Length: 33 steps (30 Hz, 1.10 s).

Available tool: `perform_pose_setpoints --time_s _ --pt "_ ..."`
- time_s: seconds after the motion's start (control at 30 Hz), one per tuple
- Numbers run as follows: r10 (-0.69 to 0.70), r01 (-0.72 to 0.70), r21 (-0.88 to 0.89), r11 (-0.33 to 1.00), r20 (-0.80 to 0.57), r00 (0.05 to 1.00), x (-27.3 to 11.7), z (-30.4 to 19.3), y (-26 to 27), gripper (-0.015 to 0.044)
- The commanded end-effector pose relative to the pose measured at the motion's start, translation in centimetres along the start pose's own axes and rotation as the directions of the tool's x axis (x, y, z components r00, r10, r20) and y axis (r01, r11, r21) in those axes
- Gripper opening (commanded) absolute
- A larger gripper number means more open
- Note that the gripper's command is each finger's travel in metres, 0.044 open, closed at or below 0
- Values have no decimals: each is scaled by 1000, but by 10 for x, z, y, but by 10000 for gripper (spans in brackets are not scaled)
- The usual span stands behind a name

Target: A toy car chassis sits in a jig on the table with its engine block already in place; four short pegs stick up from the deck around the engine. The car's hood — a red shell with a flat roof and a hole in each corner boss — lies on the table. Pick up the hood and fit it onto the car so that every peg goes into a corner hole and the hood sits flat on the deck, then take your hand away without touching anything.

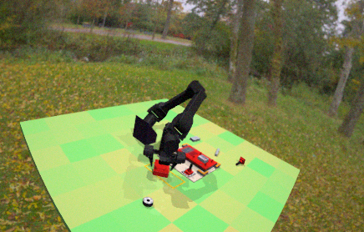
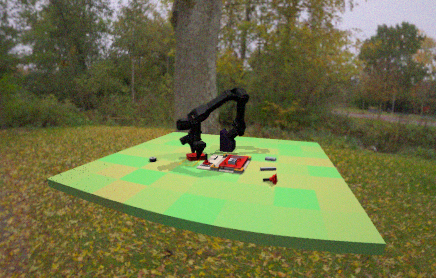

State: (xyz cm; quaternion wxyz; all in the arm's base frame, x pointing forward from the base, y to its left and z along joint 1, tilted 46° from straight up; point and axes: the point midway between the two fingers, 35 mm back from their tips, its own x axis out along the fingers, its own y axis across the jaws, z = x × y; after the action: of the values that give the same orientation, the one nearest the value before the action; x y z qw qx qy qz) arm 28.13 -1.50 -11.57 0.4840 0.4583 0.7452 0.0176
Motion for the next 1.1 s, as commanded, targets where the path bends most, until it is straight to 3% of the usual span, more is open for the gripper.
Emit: perform_pose_setpoints --time_s 0.0,0.03,0.13,0.47,0.83,1.07 --pt "2 -2 3 1000 -4 1000 3 -1 1 440" --pt "2 -2 3 1000 -4 1000 4 -1 1 440" --pt "0 0 0 1000 0 1000 1 0 0 361" --pt "0 0 0 1000 0 1000 1 0 0 295" --pt "0 0 1 1000 0 1000 -14 0 0 6" --pt "-1 1 2 1000 1 1000 -37 0 0 0"
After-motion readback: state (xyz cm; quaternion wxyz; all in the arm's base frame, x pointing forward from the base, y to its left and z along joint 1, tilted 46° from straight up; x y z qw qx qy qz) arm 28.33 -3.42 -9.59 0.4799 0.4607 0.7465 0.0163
